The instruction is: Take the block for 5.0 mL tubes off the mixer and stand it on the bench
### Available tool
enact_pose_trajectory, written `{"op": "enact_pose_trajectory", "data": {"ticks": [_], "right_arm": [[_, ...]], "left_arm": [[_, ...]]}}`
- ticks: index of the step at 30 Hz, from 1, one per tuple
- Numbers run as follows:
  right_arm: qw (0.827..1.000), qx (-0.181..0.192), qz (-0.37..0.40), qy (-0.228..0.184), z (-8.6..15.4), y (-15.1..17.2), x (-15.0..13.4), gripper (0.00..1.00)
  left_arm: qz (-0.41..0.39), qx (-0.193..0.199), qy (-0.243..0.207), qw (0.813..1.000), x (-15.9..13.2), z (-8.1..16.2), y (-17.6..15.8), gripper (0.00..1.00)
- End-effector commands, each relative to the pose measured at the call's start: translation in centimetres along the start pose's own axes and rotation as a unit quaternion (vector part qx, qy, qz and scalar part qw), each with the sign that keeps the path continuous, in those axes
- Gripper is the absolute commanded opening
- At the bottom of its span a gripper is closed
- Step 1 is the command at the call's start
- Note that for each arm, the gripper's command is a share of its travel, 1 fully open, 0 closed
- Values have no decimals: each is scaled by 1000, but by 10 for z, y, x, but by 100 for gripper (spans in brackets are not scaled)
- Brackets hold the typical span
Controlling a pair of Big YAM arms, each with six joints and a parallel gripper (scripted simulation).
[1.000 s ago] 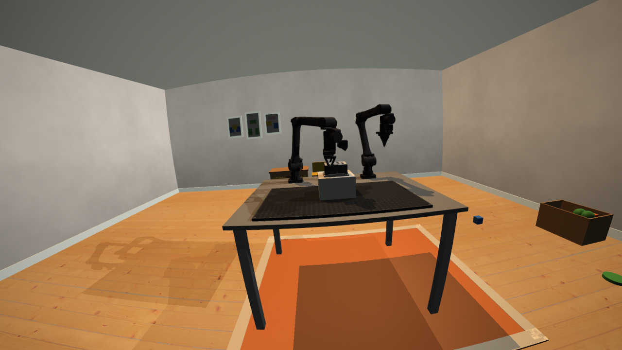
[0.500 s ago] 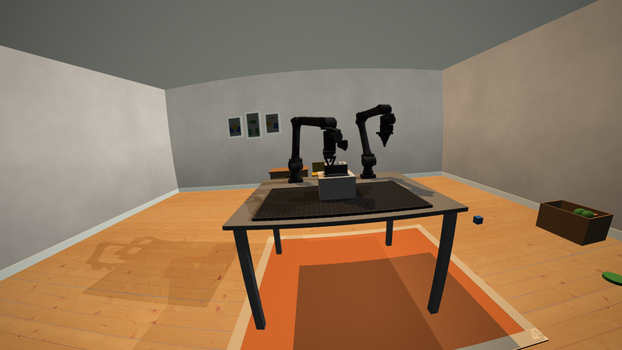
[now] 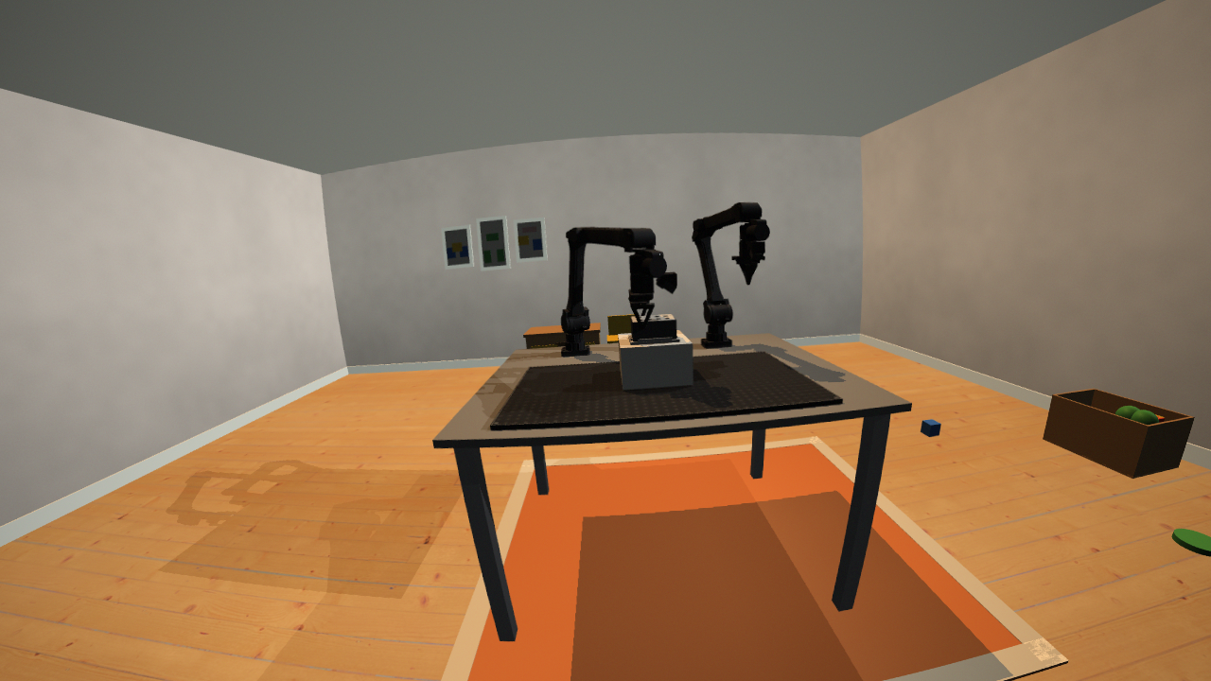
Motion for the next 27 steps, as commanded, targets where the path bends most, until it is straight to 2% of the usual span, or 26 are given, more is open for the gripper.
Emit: {"op": "enact_pose_trajectory", "data": {"ticks": [1, 27], "right_arm": [[1000, 1, 23, -4, 17, 17, 2, 0], [1000, 6, 22, -1, 17, 19, 0, 0]], "left_arm": [[1, 0, 13, 1000, 2, -3, -2, 0], [0, 1, -9, 1000, -8, 9, -3, 0]]}}
Point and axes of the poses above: on each arm, the point where the finger pads meet when closed, its own z axis back along the fingers, its own y axis across the jaws, x = y × z, the point moved 8 cm from there along z, back along the fingers, and after that the axes turned 4 degrees about z, right-handed, at the moved point
